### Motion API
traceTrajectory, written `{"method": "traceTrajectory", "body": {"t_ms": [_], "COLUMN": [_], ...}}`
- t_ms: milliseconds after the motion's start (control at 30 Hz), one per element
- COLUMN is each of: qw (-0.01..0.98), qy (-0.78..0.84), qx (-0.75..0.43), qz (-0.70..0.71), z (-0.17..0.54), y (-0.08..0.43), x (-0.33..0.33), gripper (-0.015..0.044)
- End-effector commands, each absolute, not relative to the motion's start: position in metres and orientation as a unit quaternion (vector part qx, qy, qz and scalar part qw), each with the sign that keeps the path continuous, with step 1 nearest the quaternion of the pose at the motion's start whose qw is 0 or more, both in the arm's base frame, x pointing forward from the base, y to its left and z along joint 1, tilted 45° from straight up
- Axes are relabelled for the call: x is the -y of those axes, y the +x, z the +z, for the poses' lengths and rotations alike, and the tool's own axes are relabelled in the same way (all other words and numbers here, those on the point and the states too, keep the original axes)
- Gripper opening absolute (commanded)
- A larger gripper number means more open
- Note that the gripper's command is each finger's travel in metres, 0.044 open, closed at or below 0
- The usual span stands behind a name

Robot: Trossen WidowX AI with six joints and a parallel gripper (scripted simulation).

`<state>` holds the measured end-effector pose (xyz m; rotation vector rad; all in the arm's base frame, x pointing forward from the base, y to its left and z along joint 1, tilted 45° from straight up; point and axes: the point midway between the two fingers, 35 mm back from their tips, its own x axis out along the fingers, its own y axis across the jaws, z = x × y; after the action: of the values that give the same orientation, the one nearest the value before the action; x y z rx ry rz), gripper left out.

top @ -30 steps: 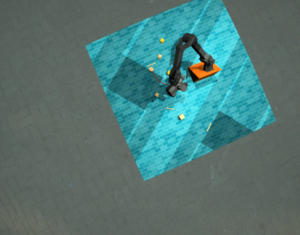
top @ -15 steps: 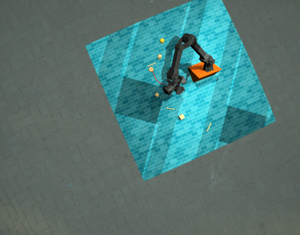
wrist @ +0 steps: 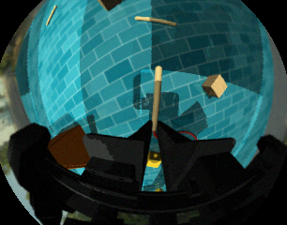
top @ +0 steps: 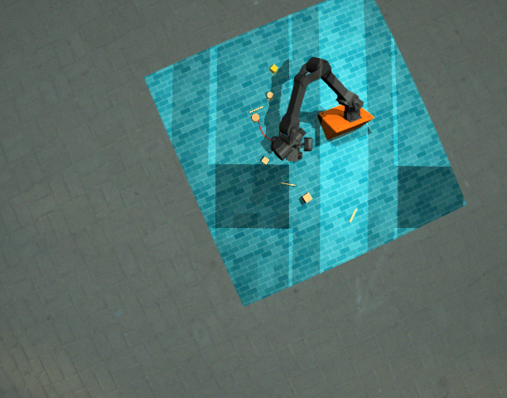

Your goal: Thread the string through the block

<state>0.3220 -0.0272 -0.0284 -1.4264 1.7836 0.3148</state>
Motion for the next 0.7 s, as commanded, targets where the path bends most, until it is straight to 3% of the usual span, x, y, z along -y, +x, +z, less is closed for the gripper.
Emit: {"method": "traceTrajectory", "body": {"t_ms": [0,667], "qw": [0.446,0.608], "qy": [-0.535,-0.341], "qx": [-0.714,-0.691], "qz": [0.07,-0.191], "z": [-0.027,-0.02], "y": [0.326,0.342], "x": [0.029,0.036], "gripper": [0.0,0.0]}}
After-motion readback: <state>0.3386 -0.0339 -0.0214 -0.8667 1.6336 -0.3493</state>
